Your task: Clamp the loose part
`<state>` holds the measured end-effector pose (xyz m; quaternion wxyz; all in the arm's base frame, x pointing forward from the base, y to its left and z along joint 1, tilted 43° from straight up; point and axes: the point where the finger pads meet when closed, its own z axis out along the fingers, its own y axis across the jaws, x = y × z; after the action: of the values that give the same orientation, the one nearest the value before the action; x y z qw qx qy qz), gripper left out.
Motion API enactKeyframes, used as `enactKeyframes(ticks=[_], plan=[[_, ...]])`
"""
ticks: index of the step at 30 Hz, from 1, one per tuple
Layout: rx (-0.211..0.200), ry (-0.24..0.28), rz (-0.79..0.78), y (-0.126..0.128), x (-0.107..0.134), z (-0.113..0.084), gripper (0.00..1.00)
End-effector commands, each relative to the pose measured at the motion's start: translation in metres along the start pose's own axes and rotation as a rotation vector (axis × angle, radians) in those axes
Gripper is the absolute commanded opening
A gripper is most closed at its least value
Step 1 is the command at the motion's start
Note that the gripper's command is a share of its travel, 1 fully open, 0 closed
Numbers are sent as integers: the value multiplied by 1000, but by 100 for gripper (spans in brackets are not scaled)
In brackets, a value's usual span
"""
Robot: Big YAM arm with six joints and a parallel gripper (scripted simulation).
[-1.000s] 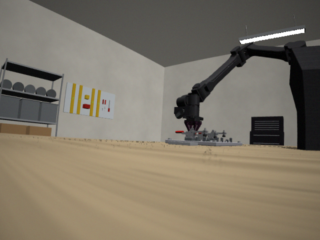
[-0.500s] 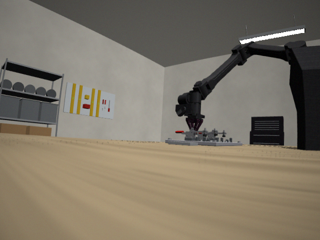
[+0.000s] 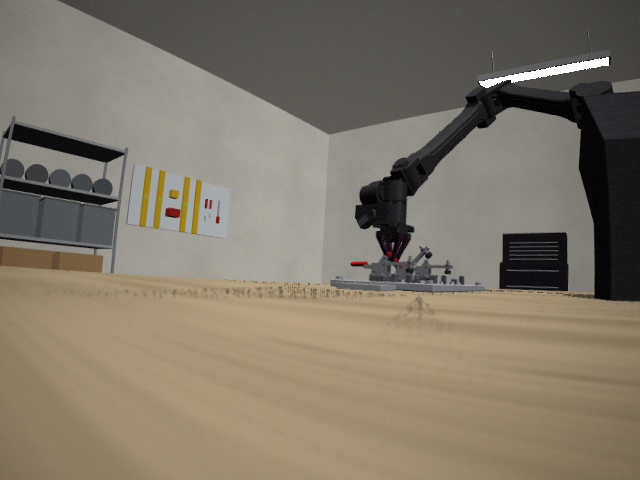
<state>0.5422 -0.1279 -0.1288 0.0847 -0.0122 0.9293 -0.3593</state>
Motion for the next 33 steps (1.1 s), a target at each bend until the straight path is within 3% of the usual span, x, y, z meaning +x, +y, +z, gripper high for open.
enactKeyframes(ticks=[1, 33], plan=[[5, -2, -2, 4, 11, -17, 0], [8, 16, 11, -4, 27, -10, 0]])
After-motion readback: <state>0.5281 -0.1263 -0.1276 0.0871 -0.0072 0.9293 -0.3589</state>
